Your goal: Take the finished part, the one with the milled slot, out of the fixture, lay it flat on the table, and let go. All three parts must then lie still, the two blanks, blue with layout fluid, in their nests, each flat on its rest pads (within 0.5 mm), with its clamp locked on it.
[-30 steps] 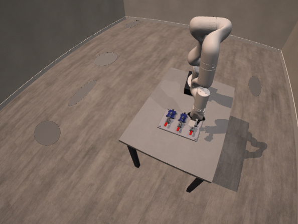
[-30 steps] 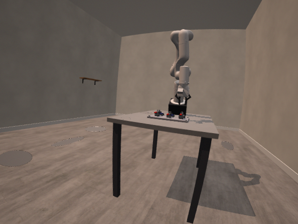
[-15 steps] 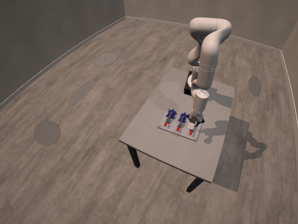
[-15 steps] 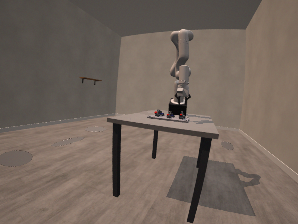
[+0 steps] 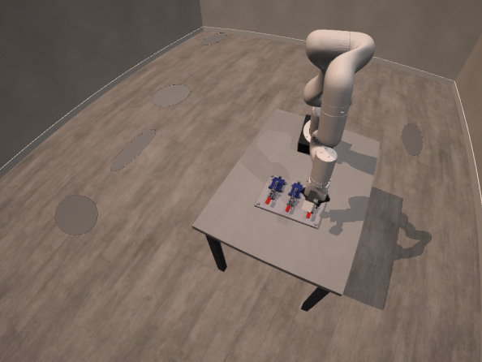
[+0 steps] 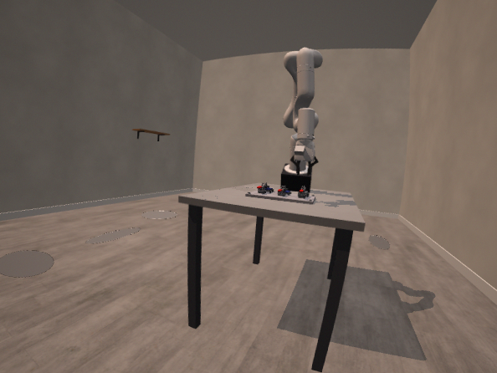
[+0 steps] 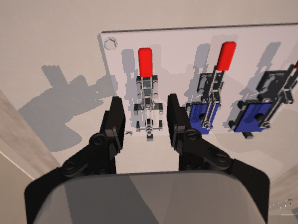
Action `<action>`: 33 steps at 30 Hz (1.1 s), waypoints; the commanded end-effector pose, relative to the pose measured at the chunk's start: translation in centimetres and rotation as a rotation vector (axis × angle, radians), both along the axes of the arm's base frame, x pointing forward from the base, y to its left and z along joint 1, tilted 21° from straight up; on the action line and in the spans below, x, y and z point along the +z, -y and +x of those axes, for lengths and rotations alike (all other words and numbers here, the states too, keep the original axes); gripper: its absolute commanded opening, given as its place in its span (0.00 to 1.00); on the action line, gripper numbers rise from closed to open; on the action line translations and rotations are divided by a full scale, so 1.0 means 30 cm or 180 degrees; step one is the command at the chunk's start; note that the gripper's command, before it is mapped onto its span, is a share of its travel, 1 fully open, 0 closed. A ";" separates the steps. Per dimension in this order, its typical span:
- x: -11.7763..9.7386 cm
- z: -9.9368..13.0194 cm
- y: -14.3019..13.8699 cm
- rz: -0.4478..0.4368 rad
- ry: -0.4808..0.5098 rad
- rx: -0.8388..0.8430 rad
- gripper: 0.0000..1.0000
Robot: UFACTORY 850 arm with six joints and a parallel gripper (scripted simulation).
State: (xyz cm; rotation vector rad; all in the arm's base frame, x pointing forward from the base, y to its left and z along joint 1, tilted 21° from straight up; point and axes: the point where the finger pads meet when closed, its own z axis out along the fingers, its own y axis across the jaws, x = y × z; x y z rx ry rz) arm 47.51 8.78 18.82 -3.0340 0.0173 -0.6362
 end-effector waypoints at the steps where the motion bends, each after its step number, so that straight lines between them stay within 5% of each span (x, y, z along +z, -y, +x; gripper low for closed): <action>1: 0.009 0.015 0.000 -0.0064 -0.0130 -0.0020 0.47; 33: -0.002 0.034 -0.001 -0.0064 -0.0130 -0.0020 0.47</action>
